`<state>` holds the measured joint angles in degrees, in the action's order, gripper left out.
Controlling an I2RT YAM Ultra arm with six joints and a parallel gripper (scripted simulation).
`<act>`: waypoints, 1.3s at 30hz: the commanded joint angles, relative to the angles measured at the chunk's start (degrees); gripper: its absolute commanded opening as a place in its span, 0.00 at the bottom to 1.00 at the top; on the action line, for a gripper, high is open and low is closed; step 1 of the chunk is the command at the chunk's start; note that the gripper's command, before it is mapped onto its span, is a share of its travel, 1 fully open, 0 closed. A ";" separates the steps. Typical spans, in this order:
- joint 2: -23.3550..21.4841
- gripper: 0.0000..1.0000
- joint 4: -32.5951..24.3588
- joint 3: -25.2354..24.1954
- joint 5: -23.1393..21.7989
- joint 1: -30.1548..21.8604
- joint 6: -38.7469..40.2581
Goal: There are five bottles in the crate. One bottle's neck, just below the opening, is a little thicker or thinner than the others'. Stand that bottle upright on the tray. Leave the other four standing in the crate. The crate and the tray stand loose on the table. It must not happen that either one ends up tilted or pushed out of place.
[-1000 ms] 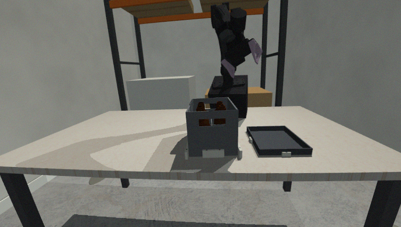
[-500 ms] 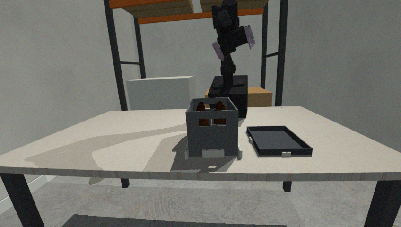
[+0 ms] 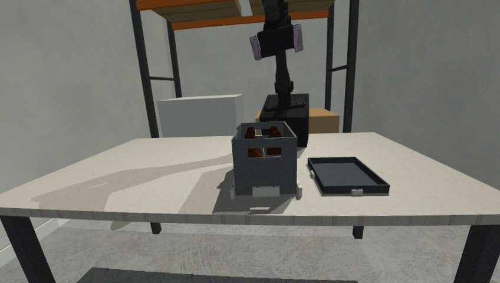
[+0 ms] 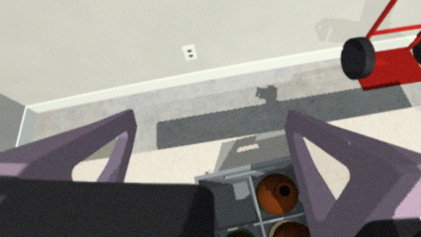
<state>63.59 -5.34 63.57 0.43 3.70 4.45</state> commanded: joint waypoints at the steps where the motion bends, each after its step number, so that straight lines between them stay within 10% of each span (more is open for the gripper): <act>1: 3.11 1.00 -7.90 2.85 -1.62 1.93 0.28; 39: 26.57 1.00 -55.09 24.32 -5.46 19.76 15.11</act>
<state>91.05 -57.28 85.36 -4.54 22.81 18.55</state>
